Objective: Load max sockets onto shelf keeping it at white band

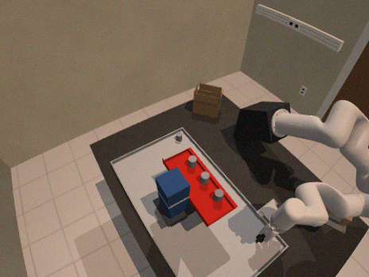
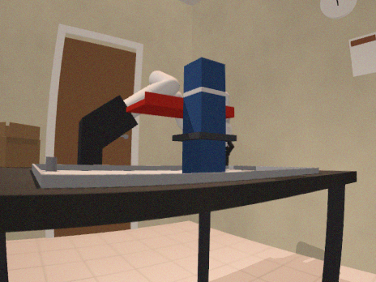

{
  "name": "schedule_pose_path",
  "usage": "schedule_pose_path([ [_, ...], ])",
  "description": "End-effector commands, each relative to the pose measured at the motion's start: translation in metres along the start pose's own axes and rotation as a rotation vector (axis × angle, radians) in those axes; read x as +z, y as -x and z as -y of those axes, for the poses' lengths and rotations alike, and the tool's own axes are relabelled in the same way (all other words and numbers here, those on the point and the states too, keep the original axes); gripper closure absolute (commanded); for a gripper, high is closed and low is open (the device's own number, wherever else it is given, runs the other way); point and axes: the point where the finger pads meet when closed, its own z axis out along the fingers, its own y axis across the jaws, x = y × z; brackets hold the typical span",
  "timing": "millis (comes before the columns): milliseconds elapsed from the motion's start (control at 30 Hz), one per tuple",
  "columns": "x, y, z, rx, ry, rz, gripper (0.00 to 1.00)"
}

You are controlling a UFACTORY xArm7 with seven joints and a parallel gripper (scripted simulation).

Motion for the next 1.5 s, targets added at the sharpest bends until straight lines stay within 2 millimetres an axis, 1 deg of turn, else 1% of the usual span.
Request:
schedule_pose_path([
  [0,-0.0004,0.0001,0.0008,0.001,-0.003,0.001,0.39],
  [67,-0.0004,0.0001,0.0008,0.001,-0.003,0.001,0.39],
  [100,-0.0004,0.0001,0.0008,0.001,-0.003,0.001,1.0],
  [1467,-0.0004,0.0001,0.0008,0.001,-0.003,0.001,1.0],
])
